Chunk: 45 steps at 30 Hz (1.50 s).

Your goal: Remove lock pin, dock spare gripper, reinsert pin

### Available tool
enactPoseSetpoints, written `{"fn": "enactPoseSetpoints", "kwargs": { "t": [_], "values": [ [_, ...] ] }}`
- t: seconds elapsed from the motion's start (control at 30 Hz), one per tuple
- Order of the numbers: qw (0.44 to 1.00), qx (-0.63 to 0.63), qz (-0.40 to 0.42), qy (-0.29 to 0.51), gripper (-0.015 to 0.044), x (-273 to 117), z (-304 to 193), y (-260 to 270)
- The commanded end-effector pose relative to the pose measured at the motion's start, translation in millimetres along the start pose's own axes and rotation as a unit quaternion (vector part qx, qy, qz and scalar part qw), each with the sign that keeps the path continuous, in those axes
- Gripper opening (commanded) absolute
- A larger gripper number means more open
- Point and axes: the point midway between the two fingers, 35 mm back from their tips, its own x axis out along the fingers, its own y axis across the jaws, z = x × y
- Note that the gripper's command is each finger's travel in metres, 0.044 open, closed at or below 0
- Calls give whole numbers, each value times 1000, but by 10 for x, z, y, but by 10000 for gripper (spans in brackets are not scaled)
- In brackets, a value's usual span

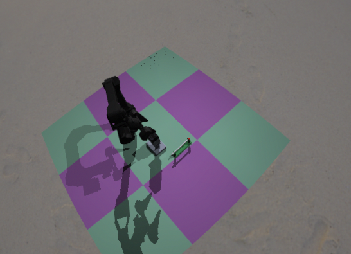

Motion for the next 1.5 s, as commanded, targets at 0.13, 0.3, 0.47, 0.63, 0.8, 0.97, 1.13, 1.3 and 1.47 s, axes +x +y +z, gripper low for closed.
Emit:
{"fn": "enactPoseSetpoints", "kwargs": {
  "t": [0.13,0.3,0.47,0.63,0.8,0.97,1.13,1.3,1.47],
  "values": [
    [1000,1,-2,0,414,18,-9,-10],
    [1000,1,-4,-3,282,249,-441,-294],
    [1000,3,-1,4,180,399,-722,-574],
    [992,-122,-20,-30,180,443,-675,-437],
    [922,-370,-81,-83,180,564,-579,-158],
    [783,-591,-163,-106,180,725,-487,117],
    [583,-765,-255,-94,180,925,-402,381],
    [340,-874,-344,-45,180,1162,-329,626],
    [75,-905,-416,38,180,1433,-273,845]
  ]
}}
